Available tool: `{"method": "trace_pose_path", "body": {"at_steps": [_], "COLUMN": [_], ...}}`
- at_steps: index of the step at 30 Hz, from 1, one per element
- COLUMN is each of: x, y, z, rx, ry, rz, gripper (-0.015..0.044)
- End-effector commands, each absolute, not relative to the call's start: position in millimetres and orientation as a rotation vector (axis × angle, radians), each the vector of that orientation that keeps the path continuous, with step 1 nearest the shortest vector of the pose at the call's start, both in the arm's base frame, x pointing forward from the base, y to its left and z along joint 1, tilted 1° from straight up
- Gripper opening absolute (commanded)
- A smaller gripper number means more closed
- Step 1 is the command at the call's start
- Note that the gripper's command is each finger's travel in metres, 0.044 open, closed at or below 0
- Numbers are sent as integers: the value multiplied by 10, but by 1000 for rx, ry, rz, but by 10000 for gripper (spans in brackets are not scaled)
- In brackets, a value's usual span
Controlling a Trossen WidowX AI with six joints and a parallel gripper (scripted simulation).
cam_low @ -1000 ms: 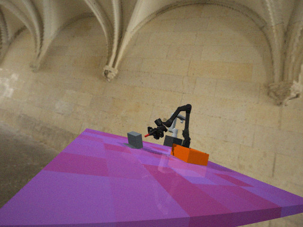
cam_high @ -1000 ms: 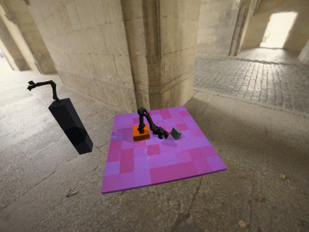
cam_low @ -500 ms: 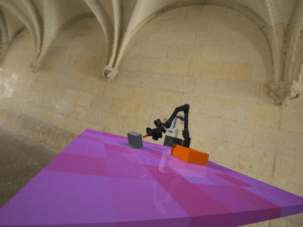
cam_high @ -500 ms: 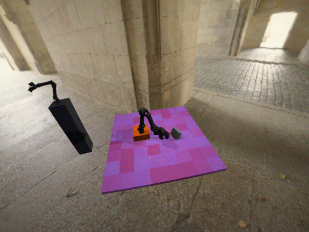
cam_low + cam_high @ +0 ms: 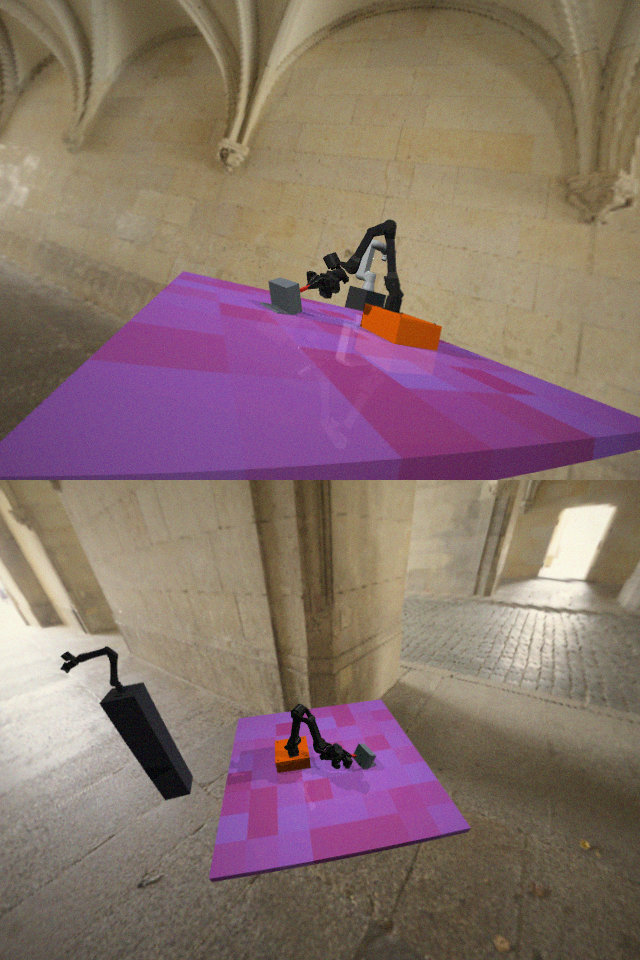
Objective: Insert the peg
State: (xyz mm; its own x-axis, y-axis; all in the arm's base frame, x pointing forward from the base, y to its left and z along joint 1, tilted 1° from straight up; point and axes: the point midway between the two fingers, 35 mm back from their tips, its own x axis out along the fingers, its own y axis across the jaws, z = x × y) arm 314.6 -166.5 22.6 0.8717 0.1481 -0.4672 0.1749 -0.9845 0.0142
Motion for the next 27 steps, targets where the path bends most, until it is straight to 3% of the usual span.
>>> {"method": "trace_pose_path", "body": {"at_steps": [1, 27], "x": [3170, 3417], "y": [-1681, -1640], "z": [222, 84], "rx": [2989, 3007], "ry": [247, 235], "rz": [-733, -716], "gripper": [0, 0]}}
